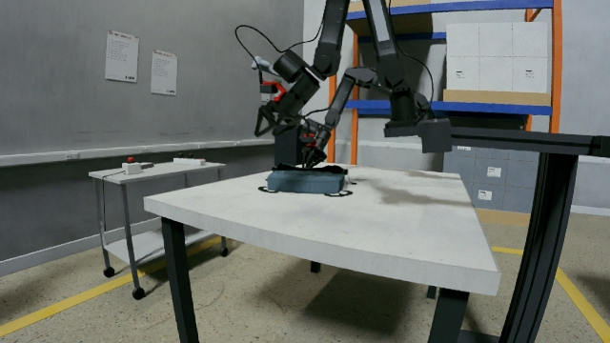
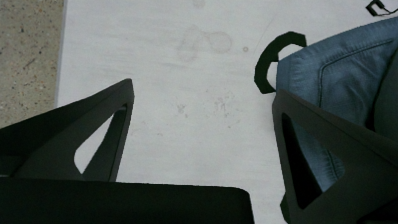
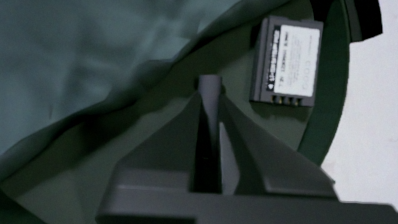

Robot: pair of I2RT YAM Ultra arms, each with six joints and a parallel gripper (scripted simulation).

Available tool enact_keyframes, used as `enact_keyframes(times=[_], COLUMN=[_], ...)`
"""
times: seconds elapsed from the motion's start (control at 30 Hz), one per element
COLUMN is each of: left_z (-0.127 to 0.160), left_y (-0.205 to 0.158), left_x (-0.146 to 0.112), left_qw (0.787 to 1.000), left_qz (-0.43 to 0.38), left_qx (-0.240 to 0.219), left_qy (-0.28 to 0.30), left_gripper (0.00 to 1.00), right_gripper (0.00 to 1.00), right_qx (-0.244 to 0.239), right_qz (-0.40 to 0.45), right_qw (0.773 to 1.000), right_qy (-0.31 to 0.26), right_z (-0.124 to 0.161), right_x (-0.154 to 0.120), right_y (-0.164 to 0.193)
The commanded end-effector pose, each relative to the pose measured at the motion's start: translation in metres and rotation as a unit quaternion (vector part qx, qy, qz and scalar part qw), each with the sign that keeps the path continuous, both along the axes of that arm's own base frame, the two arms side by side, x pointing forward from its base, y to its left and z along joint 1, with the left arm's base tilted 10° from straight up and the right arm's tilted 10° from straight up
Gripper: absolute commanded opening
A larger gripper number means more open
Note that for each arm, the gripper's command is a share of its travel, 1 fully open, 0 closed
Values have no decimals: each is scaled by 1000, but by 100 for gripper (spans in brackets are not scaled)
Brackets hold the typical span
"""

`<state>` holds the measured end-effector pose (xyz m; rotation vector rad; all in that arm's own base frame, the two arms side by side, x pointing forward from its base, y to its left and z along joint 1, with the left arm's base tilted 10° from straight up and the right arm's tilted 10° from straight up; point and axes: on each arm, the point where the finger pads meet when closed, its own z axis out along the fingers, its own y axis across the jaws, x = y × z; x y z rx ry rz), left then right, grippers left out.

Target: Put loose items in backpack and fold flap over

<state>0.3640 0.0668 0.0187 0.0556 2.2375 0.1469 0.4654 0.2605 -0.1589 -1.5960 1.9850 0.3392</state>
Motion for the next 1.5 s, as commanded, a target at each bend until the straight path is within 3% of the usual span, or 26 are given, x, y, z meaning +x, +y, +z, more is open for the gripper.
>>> enact_keyframes(times=[0.0,1.13,1.23,1.27,1.47], left_z=[4,4,4,4,4], left_y=[-1,-1,-1,-1,-1], left_x=[3,3,3,3,3], left_qw=[1000,1000,1000,1000,1000], left_qz=[-2,-2,-2,-2,-2], left_qx=[2,2,2,2,2], left_qy=[-7,-7,-7,-7,-7], left_gripper=[90,90,90,90,90], right_gripper=[7,7,7,7,7], right_qx=[-5,-5,-5,3,3], right_qz=[0,0,-4,1,1], right_qw=[1000,1000,1000,1000,1000], right_qy=[-13,-13,11,-5,-5], right_z=[-4,-4,-6,4,4], right_x=[10,10,-5,3,2], right_y=[2,2,-7,2,1])
